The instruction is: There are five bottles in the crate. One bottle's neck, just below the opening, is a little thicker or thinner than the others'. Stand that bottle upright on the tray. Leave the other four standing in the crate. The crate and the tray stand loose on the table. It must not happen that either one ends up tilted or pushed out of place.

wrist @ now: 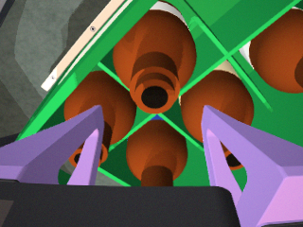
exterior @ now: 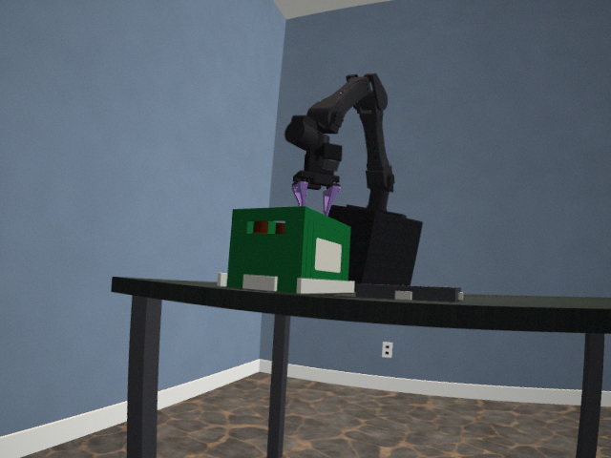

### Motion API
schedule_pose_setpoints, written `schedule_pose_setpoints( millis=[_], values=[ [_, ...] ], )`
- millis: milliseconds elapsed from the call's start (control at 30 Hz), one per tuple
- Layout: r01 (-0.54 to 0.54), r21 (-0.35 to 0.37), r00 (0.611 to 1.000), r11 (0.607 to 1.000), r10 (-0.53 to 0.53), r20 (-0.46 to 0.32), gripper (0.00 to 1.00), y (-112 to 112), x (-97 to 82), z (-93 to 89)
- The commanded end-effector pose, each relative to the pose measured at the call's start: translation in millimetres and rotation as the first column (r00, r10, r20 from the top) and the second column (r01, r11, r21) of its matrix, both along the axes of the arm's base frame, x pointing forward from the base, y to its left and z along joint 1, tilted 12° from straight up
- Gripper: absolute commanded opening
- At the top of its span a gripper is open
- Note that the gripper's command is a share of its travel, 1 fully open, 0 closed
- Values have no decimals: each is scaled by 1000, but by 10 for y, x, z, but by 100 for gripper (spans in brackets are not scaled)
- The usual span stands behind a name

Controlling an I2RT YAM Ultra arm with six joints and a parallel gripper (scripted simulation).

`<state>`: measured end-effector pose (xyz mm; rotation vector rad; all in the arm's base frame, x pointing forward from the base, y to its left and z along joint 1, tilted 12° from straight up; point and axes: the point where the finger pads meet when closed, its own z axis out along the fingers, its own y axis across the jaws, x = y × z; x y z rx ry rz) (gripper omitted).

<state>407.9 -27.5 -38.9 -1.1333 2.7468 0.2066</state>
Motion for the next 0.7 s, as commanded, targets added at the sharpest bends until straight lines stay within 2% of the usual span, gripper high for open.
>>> schedule_pose_setpoints(
  millis=[0, 267, 400, 667],
  values=[
    [8, -4, 999, 1000, -7, 45, 61, -24, 147, 77],
    [8, -2, 999, 1000, -8, 31, 61, -25, 126, 37],
    [8, -3, 999, 1000, -8, 43, 61, -33, 142, 105],
    [8, -3, 999, 1000, -8, 39, 61, -34, 137, 98]
  ],
)
